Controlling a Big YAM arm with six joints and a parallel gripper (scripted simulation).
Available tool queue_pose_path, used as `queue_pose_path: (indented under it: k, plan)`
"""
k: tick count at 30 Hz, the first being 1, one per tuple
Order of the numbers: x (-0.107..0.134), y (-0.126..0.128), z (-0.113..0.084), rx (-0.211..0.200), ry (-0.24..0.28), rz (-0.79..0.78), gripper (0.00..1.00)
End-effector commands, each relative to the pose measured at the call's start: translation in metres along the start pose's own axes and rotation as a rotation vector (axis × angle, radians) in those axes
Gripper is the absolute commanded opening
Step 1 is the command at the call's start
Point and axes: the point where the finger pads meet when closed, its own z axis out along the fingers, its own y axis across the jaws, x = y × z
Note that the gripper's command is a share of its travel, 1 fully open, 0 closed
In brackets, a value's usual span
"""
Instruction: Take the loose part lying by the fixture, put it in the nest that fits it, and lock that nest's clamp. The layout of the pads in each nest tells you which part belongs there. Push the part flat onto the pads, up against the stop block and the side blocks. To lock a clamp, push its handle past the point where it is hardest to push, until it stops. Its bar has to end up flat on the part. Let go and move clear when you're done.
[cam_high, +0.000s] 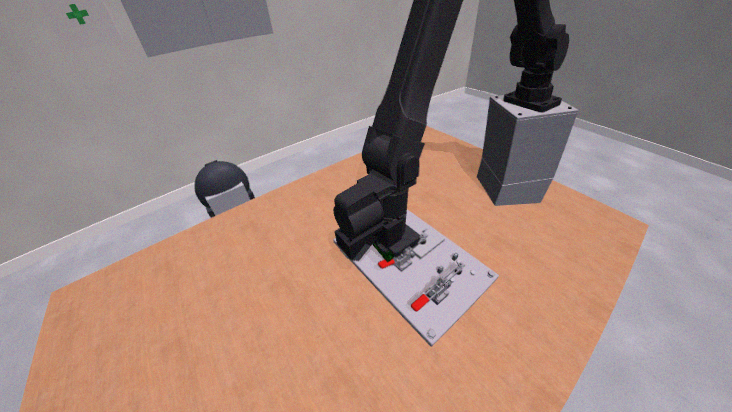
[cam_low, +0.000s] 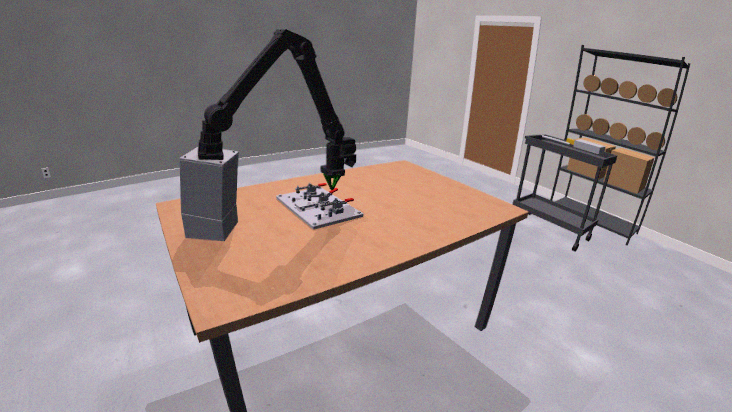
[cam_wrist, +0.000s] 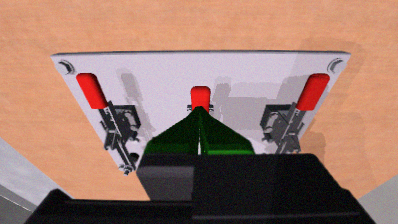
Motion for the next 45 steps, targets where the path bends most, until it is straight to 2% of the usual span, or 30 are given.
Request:
queue_pose_path:
  k: [1,17,45]
  plan:
    - [-0.0077,-0.0012,0.0076,0.001,-0.006,0.002,0.0]
    - [-0.0123,-0.0016,0.0079,0.001,-0.017,0.003,0.0]
    - [-0.0073,-0.0018,0.0098,0.001,-0.005,0.002,0.0]
